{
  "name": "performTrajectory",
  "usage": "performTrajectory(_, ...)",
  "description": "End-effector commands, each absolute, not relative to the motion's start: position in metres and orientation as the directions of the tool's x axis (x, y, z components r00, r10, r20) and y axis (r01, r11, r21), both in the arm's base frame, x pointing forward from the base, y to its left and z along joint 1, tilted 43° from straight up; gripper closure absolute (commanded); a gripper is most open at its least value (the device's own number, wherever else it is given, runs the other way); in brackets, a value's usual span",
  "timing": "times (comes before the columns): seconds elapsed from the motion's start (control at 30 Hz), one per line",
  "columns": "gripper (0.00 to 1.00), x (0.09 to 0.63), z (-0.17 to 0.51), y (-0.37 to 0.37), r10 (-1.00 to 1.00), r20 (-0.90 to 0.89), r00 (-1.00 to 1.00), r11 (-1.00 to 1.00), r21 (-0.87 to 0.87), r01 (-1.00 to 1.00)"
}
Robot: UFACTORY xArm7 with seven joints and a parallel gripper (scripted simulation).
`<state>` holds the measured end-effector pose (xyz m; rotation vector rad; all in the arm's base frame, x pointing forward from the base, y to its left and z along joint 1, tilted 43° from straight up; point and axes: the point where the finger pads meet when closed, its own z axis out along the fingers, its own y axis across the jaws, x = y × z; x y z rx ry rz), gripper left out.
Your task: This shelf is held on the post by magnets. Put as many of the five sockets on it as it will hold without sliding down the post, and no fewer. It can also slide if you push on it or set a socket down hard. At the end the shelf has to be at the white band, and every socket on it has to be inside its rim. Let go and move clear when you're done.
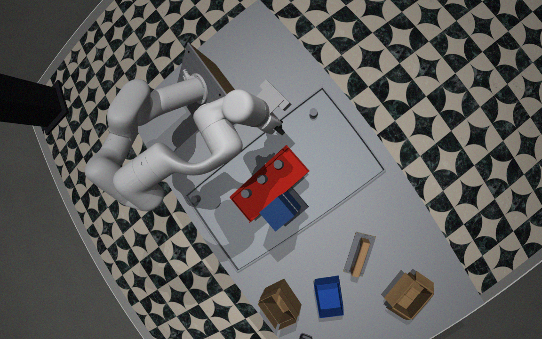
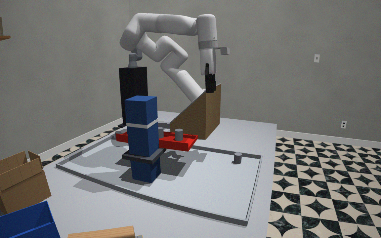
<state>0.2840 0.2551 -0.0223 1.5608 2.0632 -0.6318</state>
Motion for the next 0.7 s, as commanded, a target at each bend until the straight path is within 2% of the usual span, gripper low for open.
performTrajectory(0.0, 0.53, 0.298, 0.022, 0.225, 0.768, -0.588, -0.254, 0.265, -0.070, 0.962)
performTrajectory(0.27, 0.53, 0.307, 0.052, 0.186, 0.762, -0.598, -0.251, 0.269, -0.061, 0.961)
performTrajectory(0.33, 0.53, 0.309, 0.074, 0.146, 0.748, -0.618, -0.242, 0.264, -0.056, 0.963)
performTrajectory(0.67, 0.53, 0.301, 0.102, 0.072, 0.710, -0.672, -0.212, 0.235, -0.058, 0.970)
